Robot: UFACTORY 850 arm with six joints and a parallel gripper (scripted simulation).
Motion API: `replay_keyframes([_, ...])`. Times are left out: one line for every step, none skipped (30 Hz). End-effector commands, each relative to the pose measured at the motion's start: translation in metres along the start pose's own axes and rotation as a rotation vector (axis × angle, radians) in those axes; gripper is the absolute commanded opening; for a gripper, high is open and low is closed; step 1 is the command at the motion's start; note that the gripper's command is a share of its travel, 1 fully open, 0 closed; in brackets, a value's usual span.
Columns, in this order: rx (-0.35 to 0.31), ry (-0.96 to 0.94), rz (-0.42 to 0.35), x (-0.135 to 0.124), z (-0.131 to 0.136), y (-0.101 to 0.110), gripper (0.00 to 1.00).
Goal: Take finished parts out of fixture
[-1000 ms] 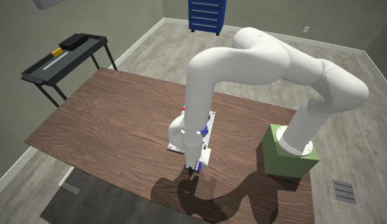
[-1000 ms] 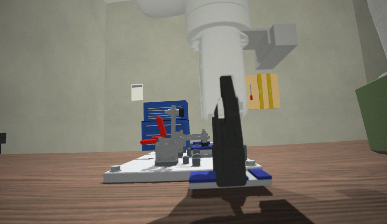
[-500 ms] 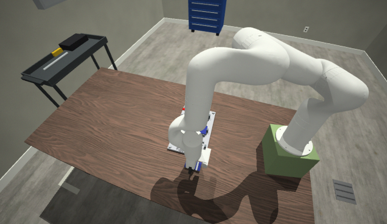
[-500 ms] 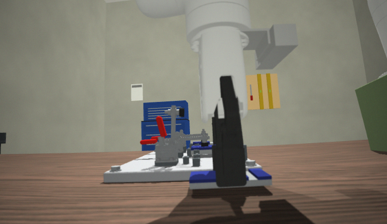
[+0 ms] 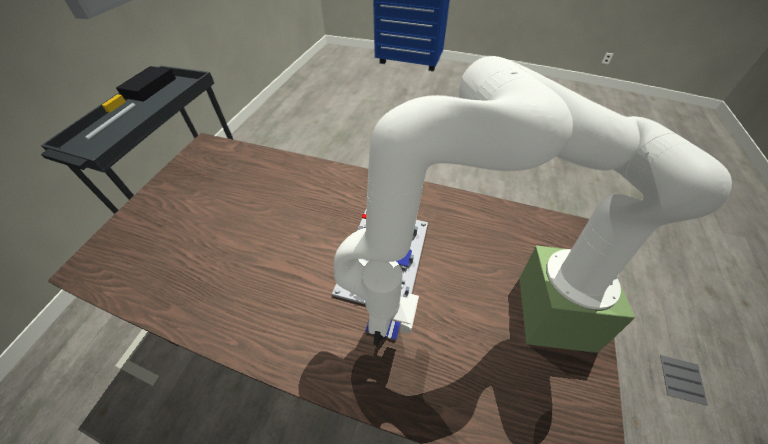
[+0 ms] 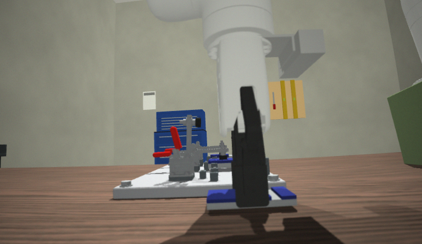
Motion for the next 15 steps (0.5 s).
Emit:
replay_keyframes([-0.001, 0.000, -0.002, -0.0012, 0.0004, -0.0004, 0.00])
replay_keyframes([-0.001, 0.000, -0.002, -0.0012, 0.0004, -0.0007, 0.00])
replay_keyframes([-0.001, 0.000, -0.002, -0.0012, 0.0004, -0.0010, 0.00])
replay_keyframes([-0.001, 0.000, -0.002, -0.0012, 0.0004, -0.0013, 0.00])
replay_keyframes([-0.001, 0.000, -0.002, -0.0012, 0.0004, -0.0016, 0.00])
replay_keyframes([-0.001, 0.000, -0.002, -0.0012, 0.0004, -0.0018, 0.00])
replay_keyframes([-0.001, 0.000, -0.002, -0.0012, 0.0004, -0.0020, 0.00])
replay_keyframes([-0.001, 0.000, -0.002, -0.0012, 0.0004, -0.0022, 0.00])
replay_keyframes([-0.001, 0.000, -0.002, -0.0012, 0.0004, -0.0023, 0.00])
replay_keyframes([-0.001, 0.000, -0.002, -0.0012, 0.0004, -0.0024, 0.00])
replay_keyframes([-0.001, 0.000, -0.002, -0.0012, 0.0004, -0.0025, 0.00])
replay_keyframes([-0.001, 0.000, -0.002, -0.0012, 0.0004, -0.0025, 0.00])
replay_keyframes([-0.001, 0.000, -0.002, -0.0012, 0.0004, -0.0025, 0.00])
replay_keyframes([-0.001, 0.000, -0.002, -0.0012, 0.0004, -0.0025, 0.00])
replay_keyframes([-0.001, 0.000, -0.002, -0.0012, 0.0004, -0.0025, 0.00])
Point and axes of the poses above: the point where the finger pads meet when closed, its own y axis back along the fingers, its own z axis across the jaws, x = y × z, the point moved 2 cm from there along y, back along the fingers, and after that the axes turned 6 degrees about y, right-handed, at the moved point
